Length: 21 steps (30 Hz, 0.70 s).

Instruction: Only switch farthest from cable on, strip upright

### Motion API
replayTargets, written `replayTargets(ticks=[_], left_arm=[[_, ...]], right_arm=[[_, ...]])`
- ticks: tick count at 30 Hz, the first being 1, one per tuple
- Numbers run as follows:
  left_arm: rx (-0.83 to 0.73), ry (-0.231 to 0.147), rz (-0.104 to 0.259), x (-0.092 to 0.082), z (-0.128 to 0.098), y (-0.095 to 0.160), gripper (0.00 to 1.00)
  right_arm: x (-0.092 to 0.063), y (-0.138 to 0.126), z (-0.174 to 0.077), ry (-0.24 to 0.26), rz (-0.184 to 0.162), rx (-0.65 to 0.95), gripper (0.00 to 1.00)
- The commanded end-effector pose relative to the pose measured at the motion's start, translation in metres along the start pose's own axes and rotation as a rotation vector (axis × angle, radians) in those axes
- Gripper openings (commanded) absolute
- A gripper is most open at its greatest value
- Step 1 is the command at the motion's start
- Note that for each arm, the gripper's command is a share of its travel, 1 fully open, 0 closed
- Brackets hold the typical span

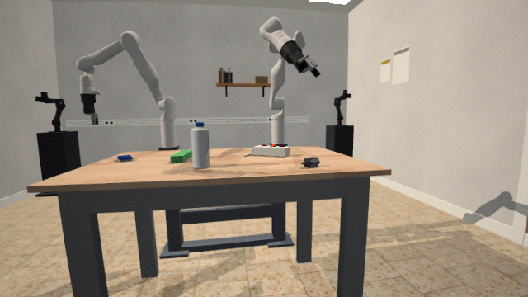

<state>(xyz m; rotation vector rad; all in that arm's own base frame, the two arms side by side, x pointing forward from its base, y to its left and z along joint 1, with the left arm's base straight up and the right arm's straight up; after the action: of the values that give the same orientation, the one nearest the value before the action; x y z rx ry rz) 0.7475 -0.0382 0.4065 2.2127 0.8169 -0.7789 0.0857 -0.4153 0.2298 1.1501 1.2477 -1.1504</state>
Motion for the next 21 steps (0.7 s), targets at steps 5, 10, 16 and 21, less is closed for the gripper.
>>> replayTargets(ticks=[5, 10, 16, 21], left_arm=[[-0.001, 0.002, 0.002, -0.001, -0.001, 0.001, 1.0], [-0.001, 0.002, 0.002, -0.001, -0.001, 0.001, 1.0], [-0.001, 0.002, 0.002, -0.001, -0.001, 0.001, 1.0], [-0.001, 0.002, 0.002, -0.001, -0.001, 0.001, 1.0]], right_arm=[[-0.001, -0.03, 0.004, -0.001, 0.001, 0.07, 1.0], [-0.001, -0.053, 0.004, -0.001, 0.001, 0.124, 1.0], [-0.001, -0.073, 0.004, -0.001, 0.001, 0.172, 1.0], [-0.001, -0.081, 0.003, -0.001, 0.001, 0.19, 1.0]])
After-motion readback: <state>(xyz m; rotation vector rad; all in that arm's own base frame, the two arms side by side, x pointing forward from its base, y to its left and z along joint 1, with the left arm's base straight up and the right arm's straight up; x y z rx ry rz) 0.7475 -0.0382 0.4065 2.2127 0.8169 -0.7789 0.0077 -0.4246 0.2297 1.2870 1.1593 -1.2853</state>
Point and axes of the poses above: on each arm, the point where the finger pads meet when closed, its own x axis out along the fingers, its own y axis across the jaws, z = x × y, the point moved 5 cm from there along -x, back along the fingers, and after that the axes turned 7 degrees about x, right-handed, at the moved point
